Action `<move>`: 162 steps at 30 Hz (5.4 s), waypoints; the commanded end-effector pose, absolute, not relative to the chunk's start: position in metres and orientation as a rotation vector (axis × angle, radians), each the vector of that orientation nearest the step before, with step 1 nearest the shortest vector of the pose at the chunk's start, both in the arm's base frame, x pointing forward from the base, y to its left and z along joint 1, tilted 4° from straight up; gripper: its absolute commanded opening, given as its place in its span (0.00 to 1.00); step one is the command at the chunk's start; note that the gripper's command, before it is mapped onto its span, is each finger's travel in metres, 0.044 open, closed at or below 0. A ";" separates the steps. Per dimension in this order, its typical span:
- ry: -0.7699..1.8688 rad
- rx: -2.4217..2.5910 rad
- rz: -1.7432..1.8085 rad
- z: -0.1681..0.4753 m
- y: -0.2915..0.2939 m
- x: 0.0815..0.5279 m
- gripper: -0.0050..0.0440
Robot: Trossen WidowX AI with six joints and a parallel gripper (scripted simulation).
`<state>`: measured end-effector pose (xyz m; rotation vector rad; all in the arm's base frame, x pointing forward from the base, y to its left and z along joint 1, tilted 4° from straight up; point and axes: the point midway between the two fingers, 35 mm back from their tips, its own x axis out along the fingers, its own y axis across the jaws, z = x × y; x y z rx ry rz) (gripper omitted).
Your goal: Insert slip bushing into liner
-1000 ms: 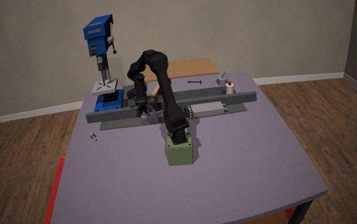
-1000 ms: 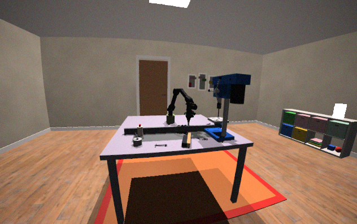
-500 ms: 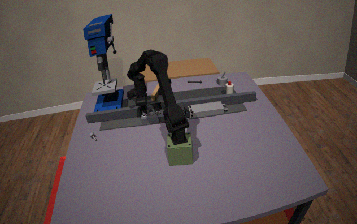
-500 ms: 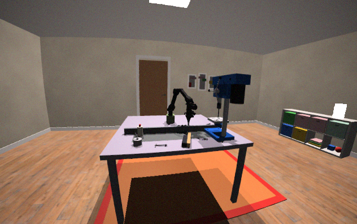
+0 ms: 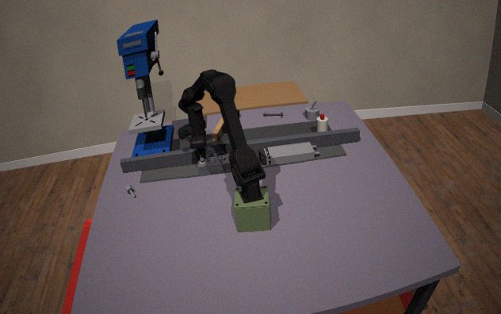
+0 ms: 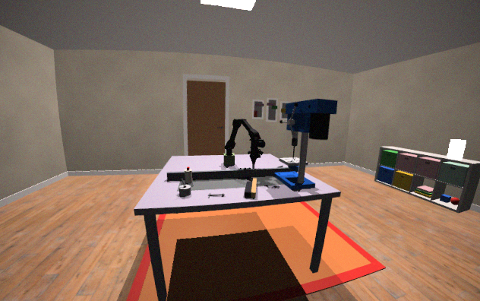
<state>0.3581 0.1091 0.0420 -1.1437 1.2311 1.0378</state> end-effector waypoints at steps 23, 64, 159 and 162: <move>1.207 -1.147 1.027 0.050 0.110 0.360 0.00; 1.209 -1.146 1.030 0.049 0.112 0.363 0.00; 1.207 -1.147 1.027 0.041 0.110 0.361 0.00; 1.207 -1.147 1.027 0.041 0.110 0.361 0.00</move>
